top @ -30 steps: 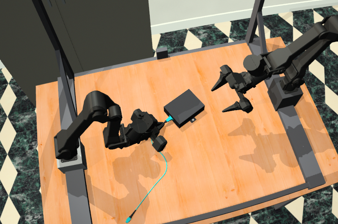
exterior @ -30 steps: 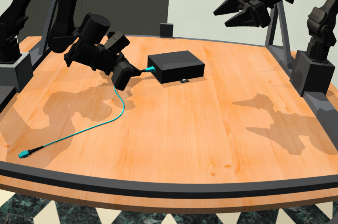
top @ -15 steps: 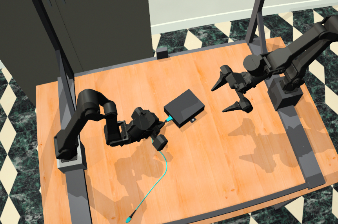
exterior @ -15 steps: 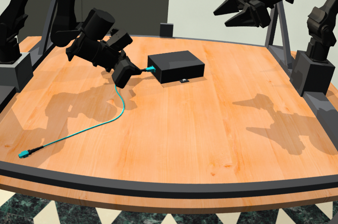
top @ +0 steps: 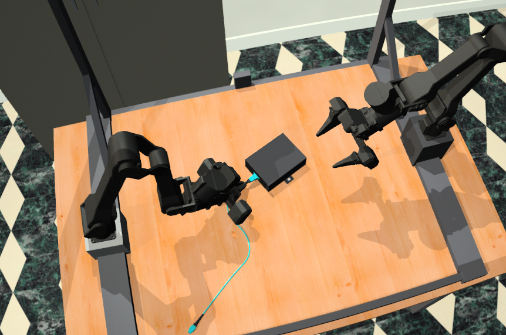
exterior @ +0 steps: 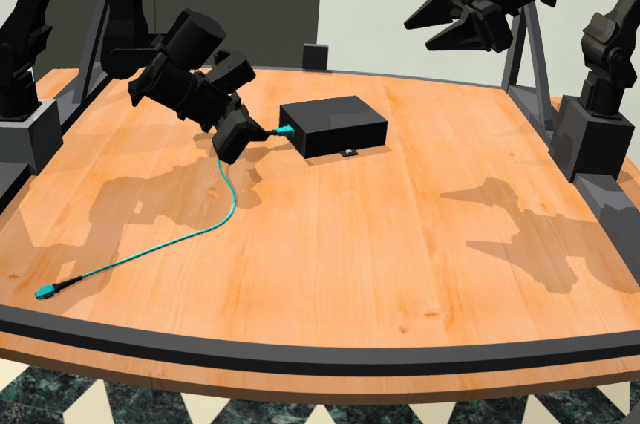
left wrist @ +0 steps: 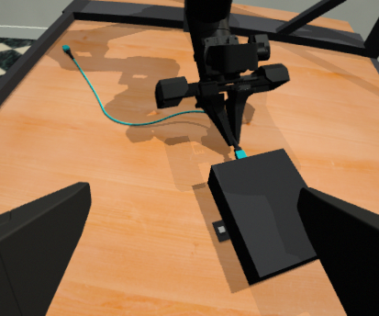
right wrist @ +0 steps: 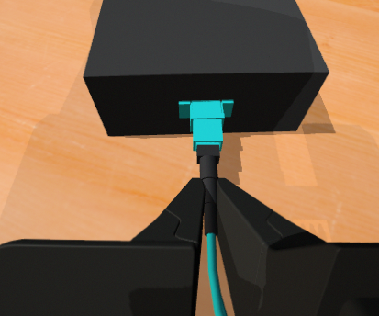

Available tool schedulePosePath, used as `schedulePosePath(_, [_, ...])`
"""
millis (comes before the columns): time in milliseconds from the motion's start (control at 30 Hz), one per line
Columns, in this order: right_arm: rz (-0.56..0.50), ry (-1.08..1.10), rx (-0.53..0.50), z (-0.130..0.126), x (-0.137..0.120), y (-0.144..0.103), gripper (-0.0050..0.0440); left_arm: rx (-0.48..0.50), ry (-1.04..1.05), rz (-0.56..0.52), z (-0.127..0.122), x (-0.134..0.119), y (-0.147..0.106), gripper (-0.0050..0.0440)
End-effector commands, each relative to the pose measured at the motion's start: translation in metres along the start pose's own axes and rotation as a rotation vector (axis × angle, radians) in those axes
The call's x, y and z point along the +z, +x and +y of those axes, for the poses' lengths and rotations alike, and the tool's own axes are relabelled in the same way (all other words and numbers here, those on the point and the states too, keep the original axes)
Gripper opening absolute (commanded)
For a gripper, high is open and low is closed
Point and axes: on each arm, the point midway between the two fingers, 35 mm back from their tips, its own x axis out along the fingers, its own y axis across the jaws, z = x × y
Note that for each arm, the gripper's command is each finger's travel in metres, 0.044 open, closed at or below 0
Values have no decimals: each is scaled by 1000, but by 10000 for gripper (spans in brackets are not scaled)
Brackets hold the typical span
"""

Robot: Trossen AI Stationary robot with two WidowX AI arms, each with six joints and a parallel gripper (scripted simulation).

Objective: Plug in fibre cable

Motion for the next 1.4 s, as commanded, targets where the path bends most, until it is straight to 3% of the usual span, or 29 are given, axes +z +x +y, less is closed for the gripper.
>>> schedulePosePath(0, [-160, -63, 16, 2, 63, 7, -50, -1, -1, -18, -1, 7, -2, 440])
schedulePosePath(133, [-151, -60, 17, 2, 56, 11, -50, -1, -1, -18, -1, 7, -2, 440])
schedulePosePath(333, [-134, -56, 22, 0, 21, 32, -50, -1, -1, -18, -1, 7, -2, 440])
schedulePosePath(767, [-134, -56, 17, 0, 20, 32, -50, -1, -1, -18, -1, 7, -2, 440])
schedulePosePath(800, [-134, -56, 17, 0, 20, 32, 24, -1, -1, -18, -1, 7, -2, 440])
schedulePosePath(933, [-145, -63, 18, -1, 23, 29, 116, -1, -1, -18, -1, 7, -2, 440])
schedulePosePath(1367, [-150, -64, 15, -2, 21, 11, 116, -1, -1, -18, -1, 7, -2, 440])
